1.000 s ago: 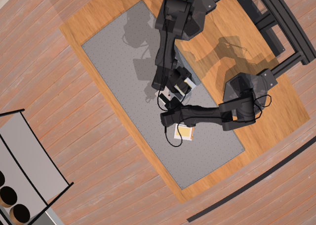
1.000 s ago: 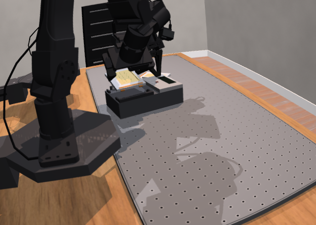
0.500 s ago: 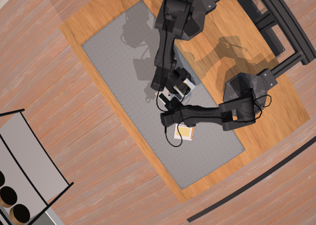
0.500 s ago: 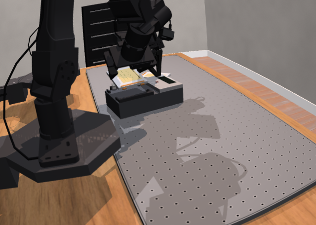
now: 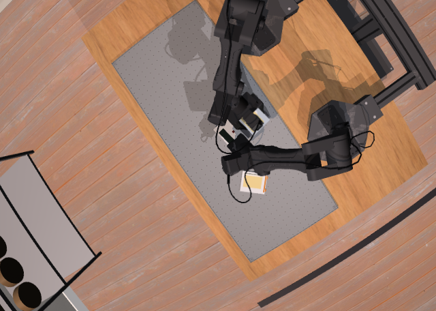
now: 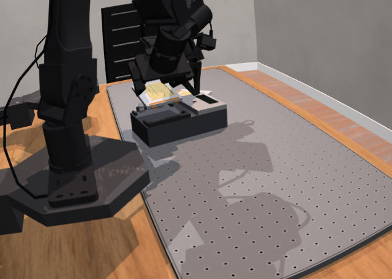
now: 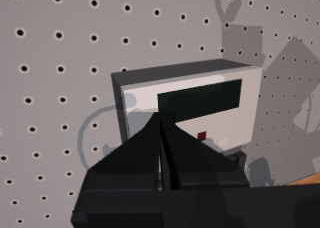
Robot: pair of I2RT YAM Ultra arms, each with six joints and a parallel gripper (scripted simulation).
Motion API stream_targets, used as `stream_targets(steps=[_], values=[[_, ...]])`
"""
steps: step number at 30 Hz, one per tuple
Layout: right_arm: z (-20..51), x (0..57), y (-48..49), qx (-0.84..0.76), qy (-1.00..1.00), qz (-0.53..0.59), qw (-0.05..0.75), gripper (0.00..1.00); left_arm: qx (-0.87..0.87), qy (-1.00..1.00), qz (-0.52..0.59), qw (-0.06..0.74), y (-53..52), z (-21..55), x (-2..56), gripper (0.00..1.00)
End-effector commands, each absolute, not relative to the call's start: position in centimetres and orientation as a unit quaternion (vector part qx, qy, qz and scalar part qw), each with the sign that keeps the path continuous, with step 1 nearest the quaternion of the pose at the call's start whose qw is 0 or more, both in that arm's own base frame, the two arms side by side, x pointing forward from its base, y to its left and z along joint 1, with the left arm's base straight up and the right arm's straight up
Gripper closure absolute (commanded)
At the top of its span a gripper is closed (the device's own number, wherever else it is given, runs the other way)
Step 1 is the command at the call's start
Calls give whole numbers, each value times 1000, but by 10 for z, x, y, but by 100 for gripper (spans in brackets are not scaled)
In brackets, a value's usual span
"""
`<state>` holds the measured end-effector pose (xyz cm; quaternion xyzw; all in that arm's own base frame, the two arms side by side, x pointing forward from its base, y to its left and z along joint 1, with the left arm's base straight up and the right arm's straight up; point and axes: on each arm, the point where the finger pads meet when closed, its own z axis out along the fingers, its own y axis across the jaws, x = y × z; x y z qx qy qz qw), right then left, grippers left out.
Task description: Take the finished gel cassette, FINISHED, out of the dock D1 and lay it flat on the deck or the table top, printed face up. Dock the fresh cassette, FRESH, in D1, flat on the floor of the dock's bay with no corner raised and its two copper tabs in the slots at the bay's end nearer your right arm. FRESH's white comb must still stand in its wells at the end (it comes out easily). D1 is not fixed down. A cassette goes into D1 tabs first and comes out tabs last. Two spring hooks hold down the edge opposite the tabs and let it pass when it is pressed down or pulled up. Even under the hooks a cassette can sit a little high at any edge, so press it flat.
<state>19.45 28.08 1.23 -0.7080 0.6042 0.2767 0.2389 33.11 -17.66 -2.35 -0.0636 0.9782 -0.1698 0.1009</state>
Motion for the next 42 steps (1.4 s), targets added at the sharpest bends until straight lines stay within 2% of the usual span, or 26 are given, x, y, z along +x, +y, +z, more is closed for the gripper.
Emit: stream_targets(steps=[1,42], values=[[33,207,288,-706,596,277,265,100,-79,992,-91,21,-144,-75,283,100],[39,209,290,-708,598,276,256,100,-79,992,-91,21,-144,-75,283,100]])
